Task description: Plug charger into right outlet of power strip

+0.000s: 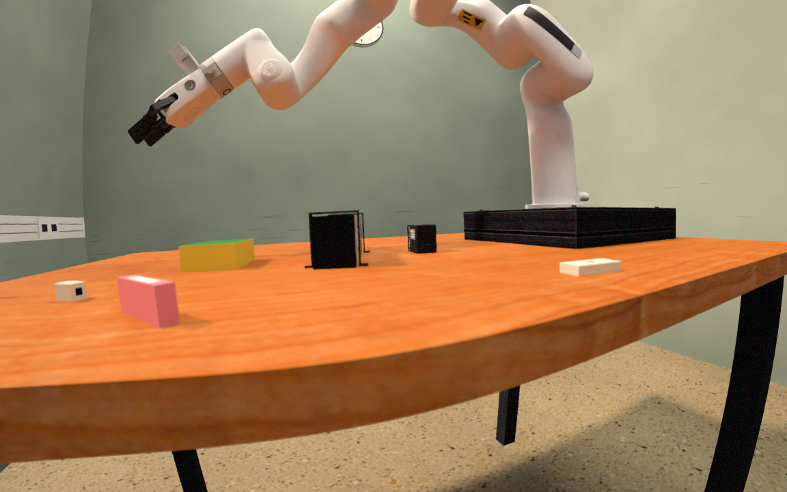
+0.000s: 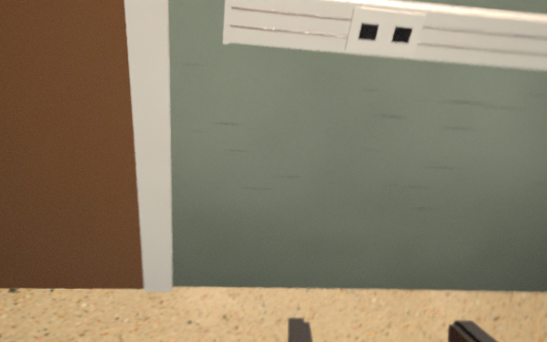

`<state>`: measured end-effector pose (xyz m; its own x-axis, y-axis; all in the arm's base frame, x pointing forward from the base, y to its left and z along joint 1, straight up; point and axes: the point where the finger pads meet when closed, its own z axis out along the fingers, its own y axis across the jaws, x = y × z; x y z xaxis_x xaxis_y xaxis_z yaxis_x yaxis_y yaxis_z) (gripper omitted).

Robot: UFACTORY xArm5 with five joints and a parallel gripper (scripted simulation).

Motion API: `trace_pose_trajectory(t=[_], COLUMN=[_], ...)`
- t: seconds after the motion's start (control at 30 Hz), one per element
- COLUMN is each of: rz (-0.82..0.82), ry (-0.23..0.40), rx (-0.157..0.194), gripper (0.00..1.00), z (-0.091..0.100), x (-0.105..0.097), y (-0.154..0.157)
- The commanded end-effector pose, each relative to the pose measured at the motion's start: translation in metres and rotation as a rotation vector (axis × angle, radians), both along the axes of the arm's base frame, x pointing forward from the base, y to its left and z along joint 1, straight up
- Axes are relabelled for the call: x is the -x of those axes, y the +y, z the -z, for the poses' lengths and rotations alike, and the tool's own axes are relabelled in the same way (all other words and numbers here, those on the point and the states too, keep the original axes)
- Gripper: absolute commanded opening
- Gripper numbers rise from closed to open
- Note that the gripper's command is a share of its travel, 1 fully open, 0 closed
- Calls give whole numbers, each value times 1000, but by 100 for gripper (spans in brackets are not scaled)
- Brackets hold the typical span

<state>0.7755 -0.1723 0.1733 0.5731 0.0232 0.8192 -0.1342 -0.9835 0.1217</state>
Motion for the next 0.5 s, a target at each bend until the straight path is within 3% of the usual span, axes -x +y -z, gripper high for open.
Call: trace_pose_trajectory(t=[0.0,0.1,0.17,0.47], rz=[23,43,43,127], ry=[13,28,28,90], rx=[-52,-94,-94,-249], gripper=[53,53,53,53], z=[1,4,4,16], x=[6,11,11,36], y=[10,18,18,47])
